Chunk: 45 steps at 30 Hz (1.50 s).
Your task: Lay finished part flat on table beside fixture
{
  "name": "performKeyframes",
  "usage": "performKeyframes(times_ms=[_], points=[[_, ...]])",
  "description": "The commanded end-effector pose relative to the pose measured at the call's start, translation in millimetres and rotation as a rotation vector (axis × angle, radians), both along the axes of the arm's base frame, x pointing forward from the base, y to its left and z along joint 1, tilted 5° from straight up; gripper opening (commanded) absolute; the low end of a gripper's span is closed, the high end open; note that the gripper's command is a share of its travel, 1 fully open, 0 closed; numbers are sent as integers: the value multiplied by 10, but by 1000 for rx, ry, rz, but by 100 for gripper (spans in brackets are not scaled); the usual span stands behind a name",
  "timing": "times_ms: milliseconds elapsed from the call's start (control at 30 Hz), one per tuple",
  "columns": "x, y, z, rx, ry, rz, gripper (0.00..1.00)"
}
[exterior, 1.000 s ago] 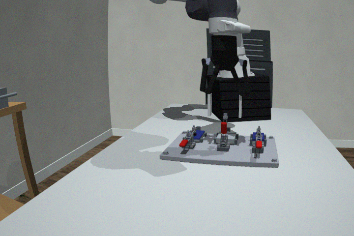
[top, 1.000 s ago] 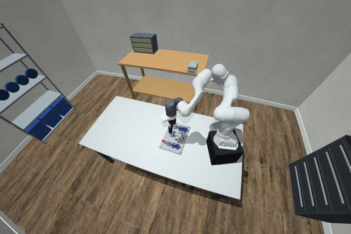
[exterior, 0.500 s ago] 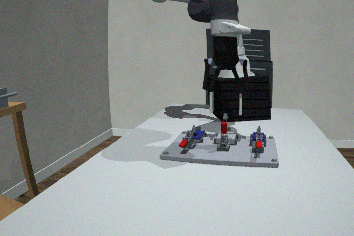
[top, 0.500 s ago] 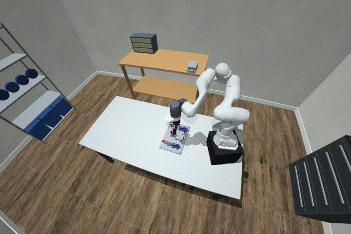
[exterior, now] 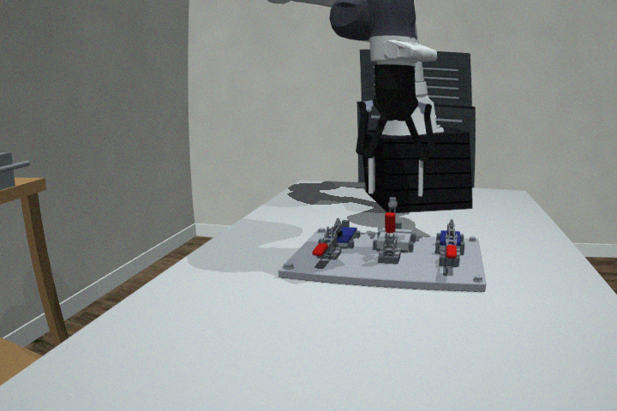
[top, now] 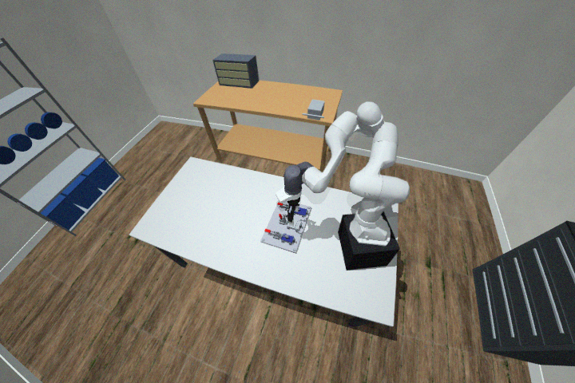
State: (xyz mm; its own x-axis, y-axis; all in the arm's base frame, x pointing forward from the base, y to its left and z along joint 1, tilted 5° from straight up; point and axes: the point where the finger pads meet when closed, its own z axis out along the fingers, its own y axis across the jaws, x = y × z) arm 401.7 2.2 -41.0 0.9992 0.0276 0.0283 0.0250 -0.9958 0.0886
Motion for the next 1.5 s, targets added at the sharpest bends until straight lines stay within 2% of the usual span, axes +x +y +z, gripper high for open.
performKeyframes(times_ms=[0,400,1133,1467], points=[[-2,7,12,1,-9,-13,58],[-3,4,-18,1,-9,-13,58],[15,-36,-479,1,-9,-13,58],[17,-41,-535,1,-9,-13,58]])
